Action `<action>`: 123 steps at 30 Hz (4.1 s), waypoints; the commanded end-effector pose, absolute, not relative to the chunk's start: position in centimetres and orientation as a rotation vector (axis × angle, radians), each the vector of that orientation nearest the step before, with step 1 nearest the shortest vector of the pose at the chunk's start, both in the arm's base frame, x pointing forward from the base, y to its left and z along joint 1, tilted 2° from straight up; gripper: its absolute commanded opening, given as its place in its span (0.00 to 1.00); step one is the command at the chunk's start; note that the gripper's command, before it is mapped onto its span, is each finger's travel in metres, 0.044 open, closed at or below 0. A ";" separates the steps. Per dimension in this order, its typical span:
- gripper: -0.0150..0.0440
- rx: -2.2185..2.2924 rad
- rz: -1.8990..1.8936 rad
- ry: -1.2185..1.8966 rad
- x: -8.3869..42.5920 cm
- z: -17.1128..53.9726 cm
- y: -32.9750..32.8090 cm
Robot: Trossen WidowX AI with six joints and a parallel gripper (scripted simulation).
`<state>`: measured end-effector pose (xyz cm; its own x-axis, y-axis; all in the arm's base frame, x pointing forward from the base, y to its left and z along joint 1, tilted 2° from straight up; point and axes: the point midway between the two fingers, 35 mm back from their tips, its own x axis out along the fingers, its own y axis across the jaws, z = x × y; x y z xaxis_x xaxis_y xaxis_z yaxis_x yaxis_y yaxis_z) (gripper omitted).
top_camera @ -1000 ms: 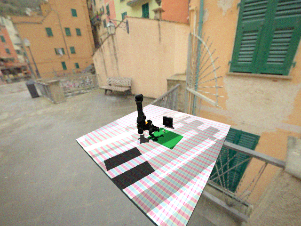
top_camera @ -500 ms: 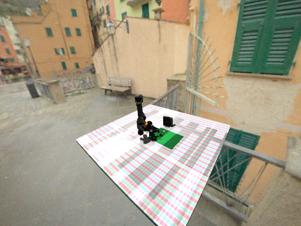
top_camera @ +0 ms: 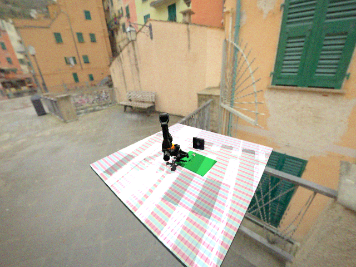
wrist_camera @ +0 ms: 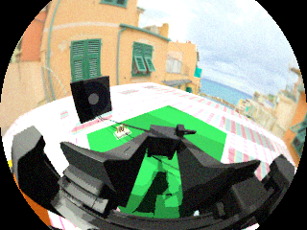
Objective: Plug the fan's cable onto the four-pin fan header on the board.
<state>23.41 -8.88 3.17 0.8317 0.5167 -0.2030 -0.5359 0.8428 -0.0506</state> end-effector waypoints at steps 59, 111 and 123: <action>0.25 -0.099 0.559 0.187 23.4 -0.5 -9.0; 0.60 -0.100 0.559 0.187 23.4 -0.5 -9.0; 0.60 -0.104 0.547 0.203 23.1 -0.7 -9.5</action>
